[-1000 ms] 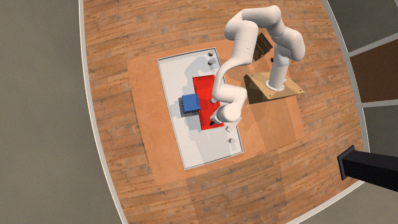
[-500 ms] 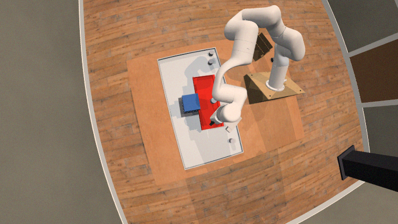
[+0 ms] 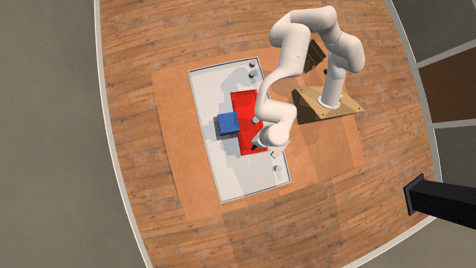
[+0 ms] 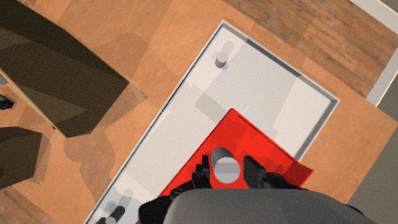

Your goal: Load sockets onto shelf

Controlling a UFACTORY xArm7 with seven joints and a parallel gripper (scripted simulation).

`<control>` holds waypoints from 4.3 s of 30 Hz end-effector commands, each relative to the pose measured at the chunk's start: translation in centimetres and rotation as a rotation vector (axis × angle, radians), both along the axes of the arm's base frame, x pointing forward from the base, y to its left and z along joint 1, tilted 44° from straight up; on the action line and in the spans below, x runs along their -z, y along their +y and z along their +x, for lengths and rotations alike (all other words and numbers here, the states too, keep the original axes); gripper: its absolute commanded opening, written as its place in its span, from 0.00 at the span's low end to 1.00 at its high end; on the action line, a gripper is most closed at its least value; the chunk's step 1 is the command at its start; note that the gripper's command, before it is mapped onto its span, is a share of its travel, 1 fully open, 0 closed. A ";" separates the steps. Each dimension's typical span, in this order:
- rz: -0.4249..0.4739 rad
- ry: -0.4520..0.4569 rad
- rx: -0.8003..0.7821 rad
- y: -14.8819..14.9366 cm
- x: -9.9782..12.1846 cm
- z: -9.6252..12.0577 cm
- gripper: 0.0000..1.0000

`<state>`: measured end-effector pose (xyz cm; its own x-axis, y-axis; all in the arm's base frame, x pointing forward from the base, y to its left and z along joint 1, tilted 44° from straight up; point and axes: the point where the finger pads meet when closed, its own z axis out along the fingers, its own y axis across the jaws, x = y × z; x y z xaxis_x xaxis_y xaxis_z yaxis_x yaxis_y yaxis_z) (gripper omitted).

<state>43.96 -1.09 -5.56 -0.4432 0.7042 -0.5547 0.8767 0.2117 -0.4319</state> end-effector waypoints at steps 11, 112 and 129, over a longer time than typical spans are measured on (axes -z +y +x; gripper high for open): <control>0.003 -0.004 -0.003 2.5 -2.5 0.8 0.52; -0.103 -0.834 -0.418 18.2 -31.3 -21.1 1.00; -0.103 -0.834 -0.418 18.2 -31.3 -21.1 1.00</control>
<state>22.83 16.99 25.62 -0.0805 0.5054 -0.8591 0.7737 0.5751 0.2658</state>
